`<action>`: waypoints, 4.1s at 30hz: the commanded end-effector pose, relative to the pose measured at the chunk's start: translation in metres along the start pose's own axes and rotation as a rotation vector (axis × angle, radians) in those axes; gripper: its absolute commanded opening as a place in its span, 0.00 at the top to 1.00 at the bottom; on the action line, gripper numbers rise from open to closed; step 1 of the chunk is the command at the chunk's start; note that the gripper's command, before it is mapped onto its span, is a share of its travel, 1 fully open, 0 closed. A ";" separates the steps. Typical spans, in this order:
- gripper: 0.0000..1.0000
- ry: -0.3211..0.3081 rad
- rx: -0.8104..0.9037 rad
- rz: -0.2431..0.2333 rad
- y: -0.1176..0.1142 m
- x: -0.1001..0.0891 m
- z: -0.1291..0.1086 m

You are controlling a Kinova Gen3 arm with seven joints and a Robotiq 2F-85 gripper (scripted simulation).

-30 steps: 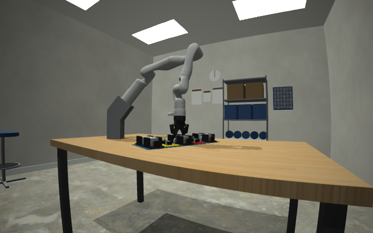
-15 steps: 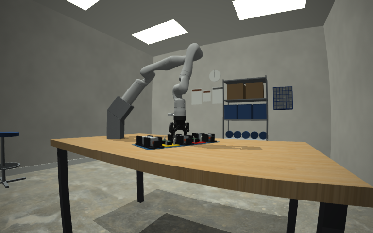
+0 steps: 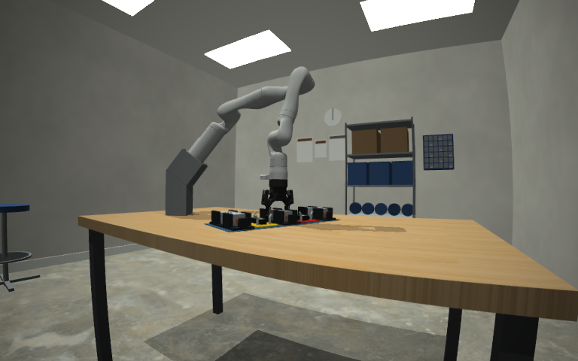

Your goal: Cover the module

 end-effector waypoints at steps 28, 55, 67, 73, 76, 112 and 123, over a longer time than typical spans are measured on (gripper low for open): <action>0.00 -0.003 -0.007 0.002 0.000 -0.110 0.001; 0.00 -0.002 -0.008 0.000 -0.001 -0.108 0.001; 0.00 -0.003 -0.006 0.003 0.002 -0.101 0.002; 0.00 -0.001 0.001 0.003 0.001 -0.101 0.001; 0.00 -0.002 -0.002 0.003 0.001 -0.100 0.001; 0.00 -0.003 -0.004 0.003 -0.048 -0.098 0.006; 0.00 -0.004 -0.010 0.002 -0.067 -0.098 0.010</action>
Point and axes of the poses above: the point where the finger pads meet when closed, its own x axis out along the fingers, its own y axis across the jaws, z = x × y, the point moved 4 cm from there along -x, back along the fingers, and after that the axes turned 6 degrees about x, right-handed, at the moved point
